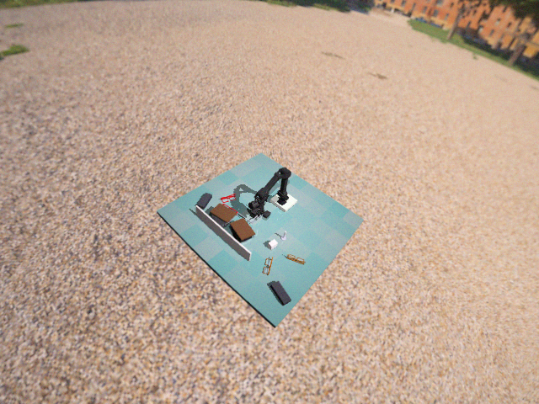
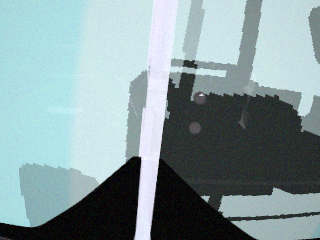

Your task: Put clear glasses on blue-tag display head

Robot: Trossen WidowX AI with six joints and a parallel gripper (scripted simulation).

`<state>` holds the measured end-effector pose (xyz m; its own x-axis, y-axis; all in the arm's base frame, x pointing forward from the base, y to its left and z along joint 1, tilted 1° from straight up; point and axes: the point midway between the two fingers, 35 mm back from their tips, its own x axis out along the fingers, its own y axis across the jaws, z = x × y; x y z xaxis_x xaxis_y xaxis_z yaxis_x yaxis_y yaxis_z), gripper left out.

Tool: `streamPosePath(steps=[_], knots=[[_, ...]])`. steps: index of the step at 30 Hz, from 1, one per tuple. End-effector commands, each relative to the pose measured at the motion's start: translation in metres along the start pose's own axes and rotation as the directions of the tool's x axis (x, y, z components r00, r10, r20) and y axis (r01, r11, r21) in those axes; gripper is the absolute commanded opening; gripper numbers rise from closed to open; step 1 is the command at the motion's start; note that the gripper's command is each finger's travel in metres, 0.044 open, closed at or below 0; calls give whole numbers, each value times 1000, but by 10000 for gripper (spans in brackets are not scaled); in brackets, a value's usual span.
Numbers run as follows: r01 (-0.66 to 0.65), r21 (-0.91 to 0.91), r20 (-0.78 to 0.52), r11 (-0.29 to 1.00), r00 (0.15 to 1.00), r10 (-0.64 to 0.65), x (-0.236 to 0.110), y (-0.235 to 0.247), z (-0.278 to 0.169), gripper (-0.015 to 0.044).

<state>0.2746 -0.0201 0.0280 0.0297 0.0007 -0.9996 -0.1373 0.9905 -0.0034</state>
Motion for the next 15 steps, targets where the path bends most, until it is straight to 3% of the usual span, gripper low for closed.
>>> streamPosePath(steps=[1,6,15], knots=[[0,0,0,1000,1000,0,0,0,0,0],[0,0,0,1000,1000,0,-9,0,2,0],[-2,-3,2,1000,1000,2,-59,-1,5,0]])
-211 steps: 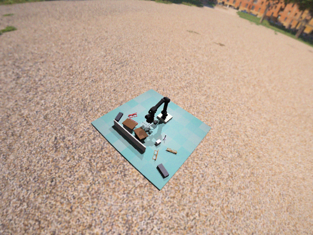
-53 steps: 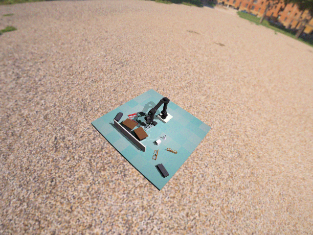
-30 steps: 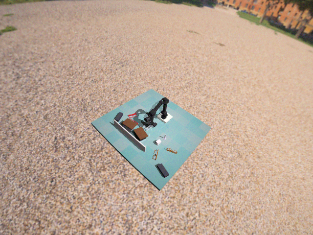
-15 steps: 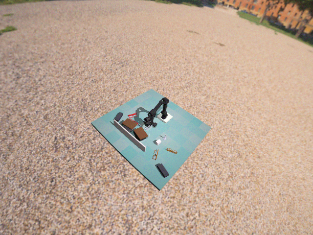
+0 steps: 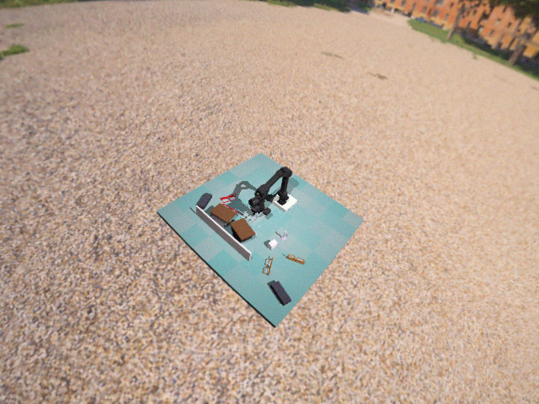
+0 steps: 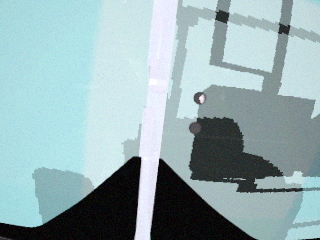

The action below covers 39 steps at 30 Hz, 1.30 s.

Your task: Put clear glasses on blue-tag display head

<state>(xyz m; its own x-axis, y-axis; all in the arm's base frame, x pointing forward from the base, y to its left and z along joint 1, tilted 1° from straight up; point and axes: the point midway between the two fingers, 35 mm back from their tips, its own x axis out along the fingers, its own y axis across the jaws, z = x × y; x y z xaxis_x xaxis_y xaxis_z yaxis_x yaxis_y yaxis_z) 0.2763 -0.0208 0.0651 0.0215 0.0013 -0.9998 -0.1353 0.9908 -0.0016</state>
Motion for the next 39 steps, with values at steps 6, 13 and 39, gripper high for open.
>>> streamPosePath(steps=[6,13,39], knots=[[-1,-6,11,1000,1000,1,-52,-1,2,0],[-3,-10,12,1000,1000,3,-63,-2,1,0],[-61,-506,176,860,969,173,-86,-41,-42,0]])
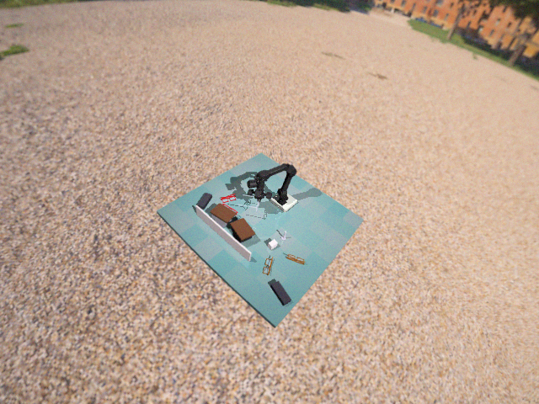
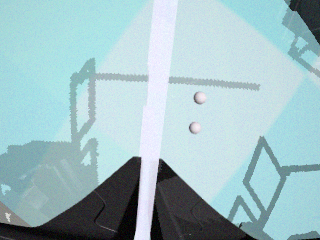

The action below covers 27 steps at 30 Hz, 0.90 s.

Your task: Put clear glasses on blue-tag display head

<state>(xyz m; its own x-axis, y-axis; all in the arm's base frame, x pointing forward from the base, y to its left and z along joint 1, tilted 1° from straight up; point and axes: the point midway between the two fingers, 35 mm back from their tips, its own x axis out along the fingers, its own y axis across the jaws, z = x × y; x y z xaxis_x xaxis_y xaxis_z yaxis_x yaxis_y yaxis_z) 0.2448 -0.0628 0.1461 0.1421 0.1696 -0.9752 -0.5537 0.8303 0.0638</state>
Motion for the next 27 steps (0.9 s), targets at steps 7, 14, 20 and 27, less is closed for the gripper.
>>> streamPosePath(steps=[7,14,20,27], knots=[[24,-232,114,972,993,3,-15,-1,-19,0],[84,-374,188,924,982,-13,-25,-1,-31,0],[157,-484,250,861,968,-37,-33,-1,-40,0],[260,-593,318,762,945,-75,-43,1,-50,0]])
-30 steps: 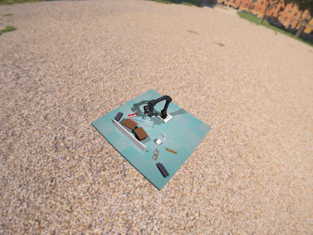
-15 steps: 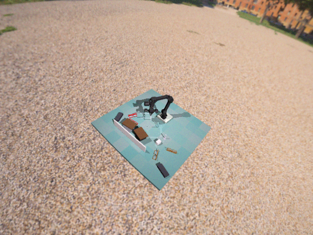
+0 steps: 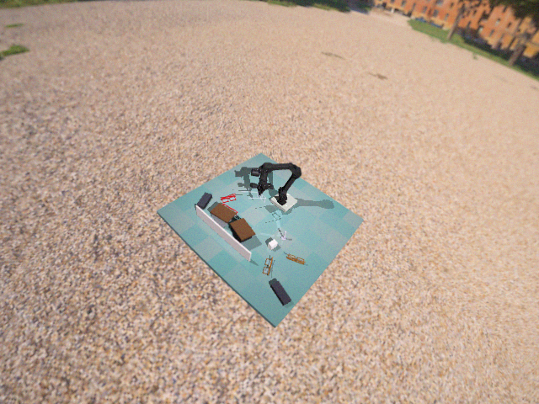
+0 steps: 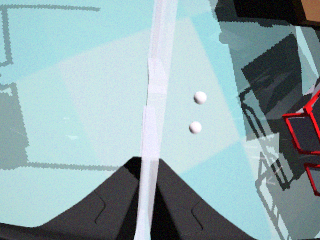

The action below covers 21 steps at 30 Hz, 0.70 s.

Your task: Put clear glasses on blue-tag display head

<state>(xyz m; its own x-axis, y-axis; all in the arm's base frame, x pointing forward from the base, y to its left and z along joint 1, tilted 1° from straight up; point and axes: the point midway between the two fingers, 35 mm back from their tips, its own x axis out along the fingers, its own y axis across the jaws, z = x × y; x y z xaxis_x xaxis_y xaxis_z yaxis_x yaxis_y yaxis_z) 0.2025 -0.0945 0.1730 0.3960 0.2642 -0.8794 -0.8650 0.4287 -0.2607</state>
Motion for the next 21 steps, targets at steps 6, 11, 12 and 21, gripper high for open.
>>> streamPosePath(steps=[6,11,12,21], knots=[[115,-227,48,967,993,-107,-16,7,-5,0],[178,-341,64,923,984,-166,-24,10,-8,0],[190,-364,66,912,982,-179,-26,10,-9,0],[284,-557,79,780,954,-290,-40,16,-13,0]])
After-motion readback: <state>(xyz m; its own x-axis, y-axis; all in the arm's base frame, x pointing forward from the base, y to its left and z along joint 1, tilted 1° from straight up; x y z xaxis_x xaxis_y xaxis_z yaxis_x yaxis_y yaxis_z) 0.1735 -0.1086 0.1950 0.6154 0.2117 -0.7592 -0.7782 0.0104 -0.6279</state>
